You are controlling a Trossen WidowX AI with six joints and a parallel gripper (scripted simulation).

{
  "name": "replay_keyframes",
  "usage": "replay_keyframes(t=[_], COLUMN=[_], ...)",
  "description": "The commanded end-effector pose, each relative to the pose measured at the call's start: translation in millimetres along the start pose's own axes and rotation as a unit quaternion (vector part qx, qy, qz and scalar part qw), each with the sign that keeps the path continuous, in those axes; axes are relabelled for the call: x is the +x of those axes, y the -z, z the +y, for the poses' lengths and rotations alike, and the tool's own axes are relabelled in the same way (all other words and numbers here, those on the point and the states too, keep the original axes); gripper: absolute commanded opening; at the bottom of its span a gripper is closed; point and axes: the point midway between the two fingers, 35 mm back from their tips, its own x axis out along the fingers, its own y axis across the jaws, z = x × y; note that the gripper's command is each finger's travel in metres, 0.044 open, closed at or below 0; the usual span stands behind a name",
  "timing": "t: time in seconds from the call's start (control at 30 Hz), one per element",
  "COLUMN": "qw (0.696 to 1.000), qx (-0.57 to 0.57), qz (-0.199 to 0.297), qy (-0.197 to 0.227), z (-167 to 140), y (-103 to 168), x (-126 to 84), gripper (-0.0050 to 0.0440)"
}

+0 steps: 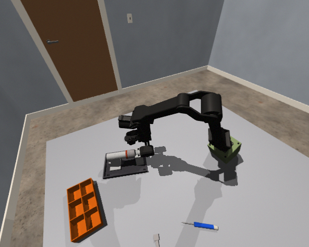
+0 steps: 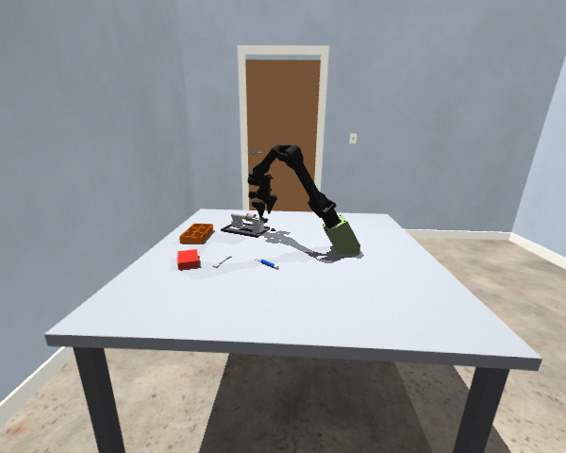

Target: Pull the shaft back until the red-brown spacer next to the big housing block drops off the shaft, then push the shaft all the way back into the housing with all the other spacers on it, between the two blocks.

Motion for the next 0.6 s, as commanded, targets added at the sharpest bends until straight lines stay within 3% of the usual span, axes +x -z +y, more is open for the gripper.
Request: replay_keyframes(t=[0.0, 0.57], qw=[1.000, 1.000], qx=[-0.003, -0.001], qz=[-0.012, -0.012], qy=[0.005, 0.006], z=[1, 1], y=[-4, -6], x=[-3, 22], gripper=[0.0440, 0.0440])
